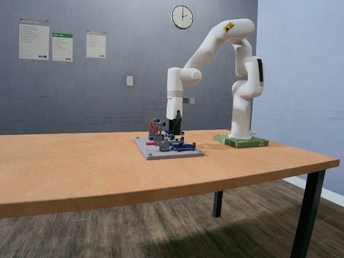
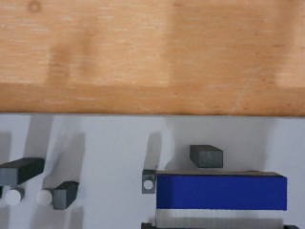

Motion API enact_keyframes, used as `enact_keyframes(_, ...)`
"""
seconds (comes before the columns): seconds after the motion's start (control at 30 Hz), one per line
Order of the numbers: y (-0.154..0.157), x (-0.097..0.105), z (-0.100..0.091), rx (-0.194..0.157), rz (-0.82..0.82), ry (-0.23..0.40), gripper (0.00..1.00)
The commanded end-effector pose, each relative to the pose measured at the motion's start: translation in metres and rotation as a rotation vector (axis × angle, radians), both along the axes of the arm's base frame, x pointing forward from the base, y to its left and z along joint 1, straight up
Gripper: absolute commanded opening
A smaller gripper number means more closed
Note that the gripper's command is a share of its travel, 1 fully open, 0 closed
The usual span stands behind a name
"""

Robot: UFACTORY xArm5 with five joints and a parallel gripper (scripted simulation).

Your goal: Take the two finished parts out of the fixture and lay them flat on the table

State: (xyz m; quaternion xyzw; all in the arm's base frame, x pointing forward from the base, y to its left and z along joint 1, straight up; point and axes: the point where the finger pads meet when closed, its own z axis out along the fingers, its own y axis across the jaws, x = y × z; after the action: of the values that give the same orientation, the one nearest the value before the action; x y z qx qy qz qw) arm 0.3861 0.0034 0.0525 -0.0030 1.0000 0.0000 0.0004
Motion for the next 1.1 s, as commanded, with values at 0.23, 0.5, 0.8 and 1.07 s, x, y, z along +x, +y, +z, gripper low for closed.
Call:
enact_keyframes(0.23, 0.000, -0.002, 0.016, 0.000, 0.000, -0.004, 0.00)
enact_keyframes(0.5, 0.000, -0.005, 0.029, 0.000, 0.000, -0.004, 0.00)
enact_keyframes(0.8, 0.000, -0.006, 0.031, 0.000, 0.000, -0.004, 0.00)
enact_keyframes(1.07, 0.000, -0.006, 0.032, 0.000, 0.000, -0.004, 0.00)
